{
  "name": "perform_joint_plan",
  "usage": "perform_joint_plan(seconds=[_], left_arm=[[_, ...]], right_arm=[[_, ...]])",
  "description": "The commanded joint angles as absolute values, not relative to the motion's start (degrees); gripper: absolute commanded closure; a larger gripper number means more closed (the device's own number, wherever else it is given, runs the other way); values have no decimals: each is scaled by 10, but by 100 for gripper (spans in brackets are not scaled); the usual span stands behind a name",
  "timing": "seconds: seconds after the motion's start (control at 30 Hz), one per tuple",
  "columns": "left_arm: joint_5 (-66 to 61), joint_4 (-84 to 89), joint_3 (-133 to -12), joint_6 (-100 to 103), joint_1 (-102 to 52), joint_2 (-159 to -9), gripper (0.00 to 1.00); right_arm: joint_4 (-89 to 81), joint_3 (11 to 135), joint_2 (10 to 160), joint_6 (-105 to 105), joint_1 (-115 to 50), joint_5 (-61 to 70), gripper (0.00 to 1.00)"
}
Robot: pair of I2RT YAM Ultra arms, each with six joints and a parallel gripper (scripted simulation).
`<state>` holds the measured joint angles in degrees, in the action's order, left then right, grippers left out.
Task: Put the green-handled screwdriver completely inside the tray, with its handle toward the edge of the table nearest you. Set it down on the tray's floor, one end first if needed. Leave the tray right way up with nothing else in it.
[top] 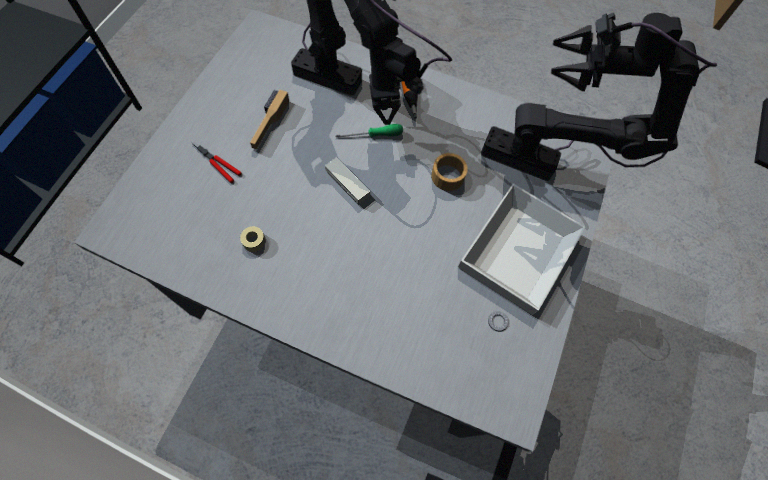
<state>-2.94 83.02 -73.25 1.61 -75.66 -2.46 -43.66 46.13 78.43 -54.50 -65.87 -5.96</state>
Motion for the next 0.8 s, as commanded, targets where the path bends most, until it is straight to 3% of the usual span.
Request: perform_joint_plan(seconds=[0.0, 0.03, 0.43, 0.77], left_arm=[[-24, 814, -747, 22, -754, -36, 34], [-23, 807, -748, 24, -754, -42, 38], [-14, 707, -757, 54, -753, -241, 38], [2, 604, -787, 93, -764, -529, 38]], right_arm=[[-502, 481, 761, -510, -662, -54, 35], [-512, 484, 752, -495, -660, -52, 35], [-654, 548, 495, -291, -623, -24, 35], [-814, 656, 225, -117, -575, 0, 35]])
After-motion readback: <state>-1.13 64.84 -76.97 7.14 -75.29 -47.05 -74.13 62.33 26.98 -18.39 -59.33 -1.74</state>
